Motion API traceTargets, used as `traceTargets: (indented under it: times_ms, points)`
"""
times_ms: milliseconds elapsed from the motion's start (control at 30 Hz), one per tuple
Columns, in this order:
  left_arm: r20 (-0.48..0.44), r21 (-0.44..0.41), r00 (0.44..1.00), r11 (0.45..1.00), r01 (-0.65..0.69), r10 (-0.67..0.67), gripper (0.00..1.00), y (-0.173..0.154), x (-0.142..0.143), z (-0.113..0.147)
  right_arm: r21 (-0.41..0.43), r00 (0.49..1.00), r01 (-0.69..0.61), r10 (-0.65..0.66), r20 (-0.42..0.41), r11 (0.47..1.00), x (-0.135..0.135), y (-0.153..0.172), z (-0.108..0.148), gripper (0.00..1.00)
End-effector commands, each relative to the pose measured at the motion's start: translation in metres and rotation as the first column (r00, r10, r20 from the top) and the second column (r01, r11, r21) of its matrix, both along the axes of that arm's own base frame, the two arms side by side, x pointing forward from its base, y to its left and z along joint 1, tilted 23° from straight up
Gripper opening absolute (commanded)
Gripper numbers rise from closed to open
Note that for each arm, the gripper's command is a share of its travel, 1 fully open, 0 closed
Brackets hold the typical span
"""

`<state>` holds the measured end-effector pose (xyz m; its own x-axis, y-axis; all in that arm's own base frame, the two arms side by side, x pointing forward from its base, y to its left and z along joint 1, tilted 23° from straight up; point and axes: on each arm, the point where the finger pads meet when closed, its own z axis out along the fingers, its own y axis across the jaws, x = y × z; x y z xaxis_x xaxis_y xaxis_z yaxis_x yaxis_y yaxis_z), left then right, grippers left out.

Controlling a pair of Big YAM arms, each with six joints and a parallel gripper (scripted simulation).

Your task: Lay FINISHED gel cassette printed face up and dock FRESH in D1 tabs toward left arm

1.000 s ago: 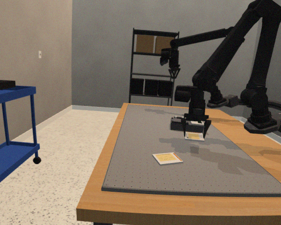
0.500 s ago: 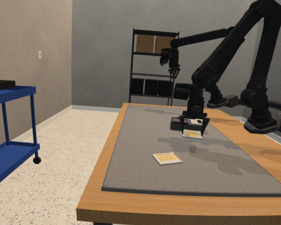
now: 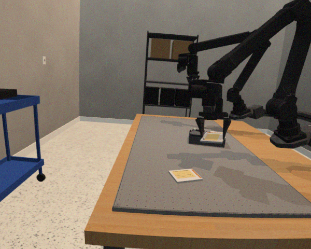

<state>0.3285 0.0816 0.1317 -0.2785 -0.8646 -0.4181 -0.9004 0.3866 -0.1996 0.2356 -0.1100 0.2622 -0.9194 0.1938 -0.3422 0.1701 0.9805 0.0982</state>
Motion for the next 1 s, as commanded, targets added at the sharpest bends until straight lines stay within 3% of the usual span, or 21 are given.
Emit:
traceTargets:
  times_ms: [0,233,467,533,733,967]
  points:
    - [-0.009,0.025,0.992,0.992,0.124,-0.124,0.00,0.006,0.008,0.033,-0.020,0.999,0.021,-0.020,0.040,1.000,0.008,-0.008,0.029,1.00]
    - [-0.098,0.028,0.938,0.942,0.335,-0.331,0.00,0.011,-0.007,0.060,-0.020,0.999,0.021,-0.020,0.040,1.000,0.008,-0.008,0.029,1.00]
    - [-0.165,0.015,0.834,0.844,0.536,-0.527,0.00,0.013,-0.023,0.085,-0.020,0.999,0.021,-0.020,0.040,1.000,0.008,-0.008,0.029,1.00]
    - [-0.165,0.015,0.834,0.844,0.536,-0.527,0.00,0.013,-0.023,0.085,-0.020,0.999,0.021,-0.020,0.040,1.000,0.008,-0.008,0.029,1.00]
    - [-0.202,0.004,0.709,0.723,0.691,-0.676,0.00,0.012,-0.041,0.109,-0.020,0.999,0.021,-0.020,0.040,1.000,0.008,-0.008,0.029,1.00]
    - [-0.228,-0.005,0.530,0.545,0.838,-0.817,0.00,0.009,-0.062,0.137,-0.020,0.999,0.021,-0.020,0.040,1.000,0.008,-0.008,0.029,1.00]
